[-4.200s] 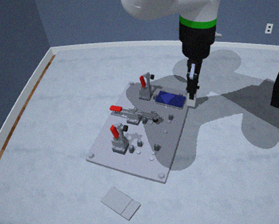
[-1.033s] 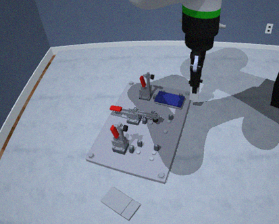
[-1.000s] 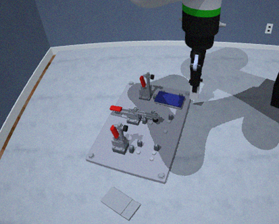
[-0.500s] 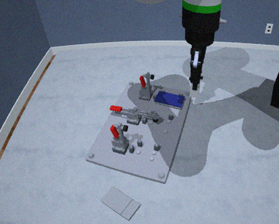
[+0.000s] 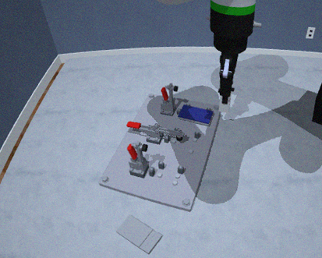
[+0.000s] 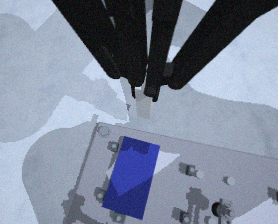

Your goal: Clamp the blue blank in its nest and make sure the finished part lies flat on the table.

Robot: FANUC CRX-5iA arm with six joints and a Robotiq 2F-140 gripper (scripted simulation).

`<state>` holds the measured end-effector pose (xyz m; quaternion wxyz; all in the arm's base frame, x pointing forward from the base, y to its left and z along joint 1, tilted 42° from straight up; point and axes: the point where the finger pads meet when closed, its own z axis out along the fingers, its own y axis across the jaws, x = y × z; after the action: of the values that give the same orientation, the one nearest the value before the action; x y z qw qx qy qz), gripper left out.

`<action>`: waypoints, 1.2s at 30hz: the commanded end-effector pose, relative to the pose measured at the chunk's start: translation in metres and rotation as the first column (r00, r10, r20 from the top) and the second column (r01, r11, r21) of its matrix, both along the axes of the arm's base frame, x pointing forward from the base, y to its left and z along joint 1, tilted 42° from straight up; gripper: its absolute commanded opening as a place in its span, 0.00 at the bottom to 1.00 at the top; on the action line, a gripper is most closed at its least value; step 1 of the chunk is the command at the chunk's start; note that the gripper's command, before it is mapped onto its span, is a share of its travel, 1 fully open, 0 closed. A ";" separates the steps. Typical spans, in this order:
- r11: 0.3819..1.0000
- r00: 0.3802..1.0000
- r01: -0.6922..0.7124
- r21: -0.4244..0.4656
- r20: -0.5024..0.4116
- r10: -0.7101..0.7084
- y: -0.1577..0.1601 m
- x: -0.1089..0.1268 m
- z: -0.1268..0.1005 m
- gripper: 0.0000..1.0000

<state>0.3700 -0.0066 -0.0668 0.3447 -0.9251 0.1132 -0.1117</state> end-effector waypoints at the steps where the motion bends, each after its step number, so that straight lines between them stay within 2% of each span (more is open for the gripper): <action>1: 1.000 1.000 0.000 0.000 0.000 0.000 0.000 0.000 0.000 0.00; 10: 1.000 1.000 0.000 0.000 0.000 0.000 0.001 0.006 0.003 0.00; 15: 1.000 1.000 0.000 0.000 0.000 0.000 0.005 0.026 0.015 0.00; 17: 1.000 1.000 0.000 0.000 0.000 0.000 0.005 0.026 0.015 0.00; 27: 1.000 1.000 0.000 0.000 0.000 0.000 0.017 0.076 0.043 0.00; 36: 1.000 1.000 0.000 0.000 0.000 0.000 0.018 0.082 0.047 0.00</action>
<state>0.4521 0.0116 -0.0199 0.3446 -0.9252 0.1132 -0.1117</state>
